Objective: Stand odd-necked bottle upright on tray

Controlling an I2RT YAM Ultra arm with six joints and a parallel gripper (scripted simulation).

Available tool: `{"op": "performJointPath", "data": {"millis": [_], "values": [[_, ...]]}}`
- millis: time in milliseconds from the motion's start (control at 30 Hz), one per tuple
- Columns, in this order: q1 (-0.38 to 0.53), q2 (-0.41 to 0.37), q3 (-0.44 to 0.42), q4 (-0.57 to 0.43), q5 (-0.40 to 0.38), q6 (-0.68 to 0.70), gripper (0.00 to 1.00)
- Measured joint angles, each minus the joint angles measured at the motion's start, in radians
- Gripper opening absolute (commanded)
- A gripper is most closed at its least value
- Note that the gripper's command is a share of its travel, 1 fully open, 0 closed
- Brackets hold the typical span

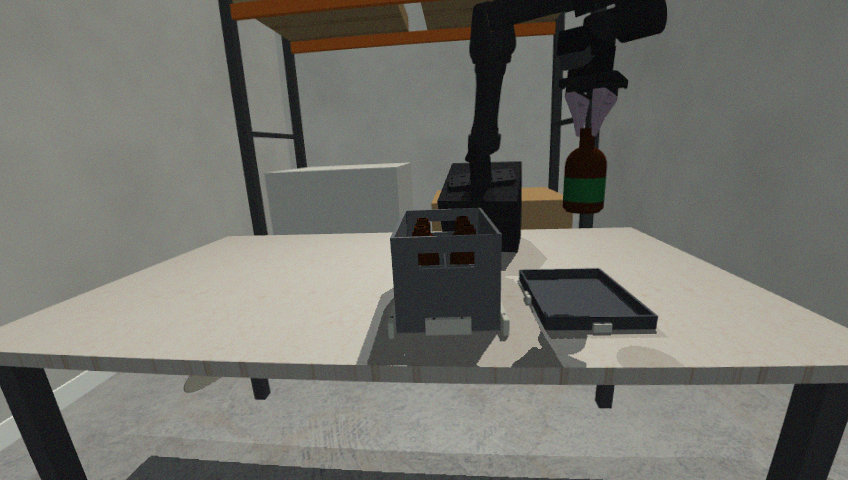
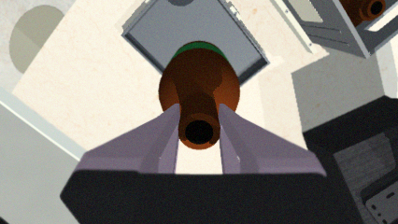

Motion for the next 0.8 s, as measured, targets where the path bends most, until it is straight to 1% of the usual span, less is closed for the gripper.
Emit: {"op": "performJointPath", "data": {"millis": [300,800], "values": [[0.0,-0.001,-0.002,0.01,0.0,0.0,0.0],[-0.013,-0.001,-0.09,0.068,0.001,-0.014,0.0]]}}
